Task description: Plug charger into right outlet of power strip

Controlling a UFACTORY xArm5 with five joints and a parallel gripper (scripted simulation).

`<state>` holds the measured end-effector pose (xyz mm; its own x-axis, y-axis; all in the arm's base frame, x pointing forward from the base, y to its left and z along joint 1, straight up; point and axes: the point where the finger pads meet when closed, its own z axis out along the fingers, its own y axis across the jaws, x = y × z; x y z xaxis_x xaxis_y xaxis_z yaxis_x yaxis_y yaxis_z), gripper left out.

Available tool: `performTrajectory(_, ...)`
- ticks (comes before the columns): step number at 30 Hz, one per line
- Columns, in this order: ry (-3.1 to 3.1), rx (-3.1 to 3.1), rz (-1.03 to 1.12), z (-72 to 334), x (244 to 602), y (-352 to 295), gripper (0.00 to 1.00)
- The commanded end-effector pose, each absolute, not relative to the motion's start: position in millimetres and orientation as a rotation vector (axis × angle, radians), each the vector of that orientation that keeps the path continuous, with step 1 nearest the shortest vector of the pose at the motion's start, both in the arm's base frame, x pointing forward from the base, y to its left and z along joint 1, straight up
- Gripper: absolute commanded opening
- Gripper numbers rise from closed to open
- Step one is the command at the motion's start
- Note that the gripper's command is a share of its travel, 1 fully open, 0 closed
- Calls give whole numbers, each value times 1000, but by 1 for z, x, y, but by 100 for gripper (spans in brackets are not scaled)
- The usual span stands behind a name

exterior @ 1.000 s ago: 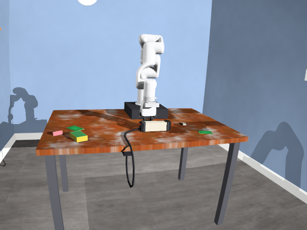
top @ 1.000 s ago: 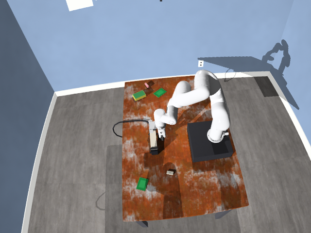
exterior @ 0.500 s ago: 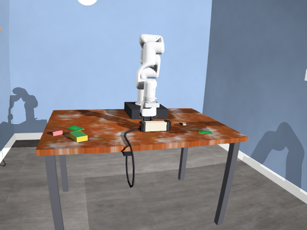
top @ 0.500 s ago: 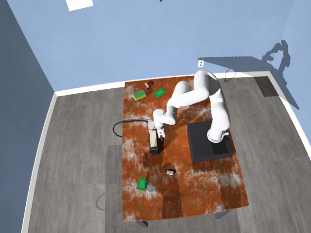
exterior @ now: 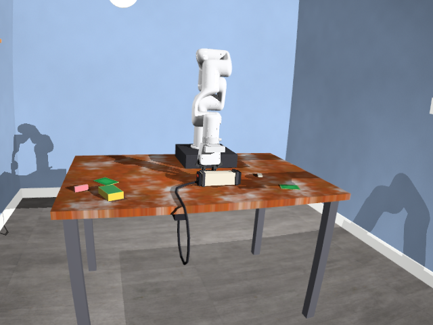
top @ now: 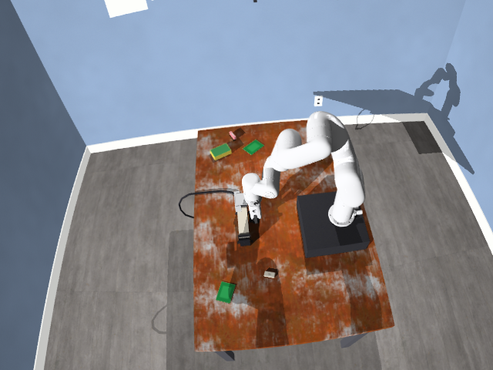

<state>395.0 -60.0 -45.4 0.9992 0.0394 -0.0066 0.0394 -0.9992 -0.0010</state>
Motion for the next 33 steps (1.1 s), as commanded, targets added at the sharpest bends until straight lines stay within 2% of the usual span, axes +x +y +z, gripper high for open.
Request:
performTrajectory(1,-64,-3142,-8,-43,401,-60,0)
performTrajectory(33,-64,-3142,-8,-43,405,-60,0)
